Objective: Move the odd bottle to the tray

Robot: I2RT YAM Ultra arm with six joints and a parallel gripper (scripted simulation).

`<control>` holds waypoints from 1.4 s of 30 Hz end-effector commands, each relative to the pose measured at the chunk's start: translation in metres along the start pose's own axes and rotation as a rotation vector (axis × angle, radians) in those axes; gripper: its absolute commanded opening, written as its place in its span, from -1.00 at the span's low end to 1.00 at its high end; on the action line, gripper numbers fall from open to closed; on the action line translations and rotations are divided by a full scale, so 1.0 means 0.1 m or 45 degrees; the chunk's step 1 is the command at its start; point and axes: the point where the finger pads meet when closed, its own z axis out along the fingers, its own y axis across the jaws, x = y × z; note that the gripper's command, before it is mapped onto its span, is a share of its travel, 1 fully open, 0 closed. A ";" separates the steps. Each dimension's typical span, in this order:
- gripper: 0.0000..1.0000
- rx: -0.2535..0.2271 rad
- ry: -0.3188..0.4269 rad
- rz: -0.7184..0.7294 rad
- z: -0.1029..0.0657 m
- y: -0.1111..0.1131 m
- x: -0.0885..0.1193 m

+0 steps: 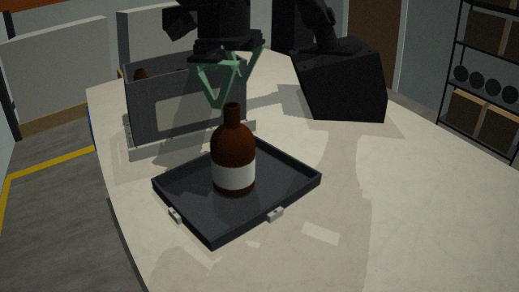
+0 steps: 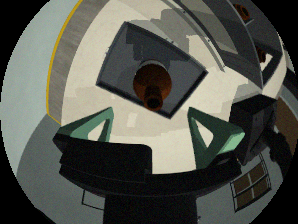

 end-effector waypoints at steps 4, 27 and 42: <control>1.00 -0.064 -0.021 0.006 -0.39 0.06 -0.03; 1.00 -0.064 -0.020 0.005 -0.65 0.04 -0.02; 1.00 -0.064 -0.020 0.003 -0.66 0.04 -0.02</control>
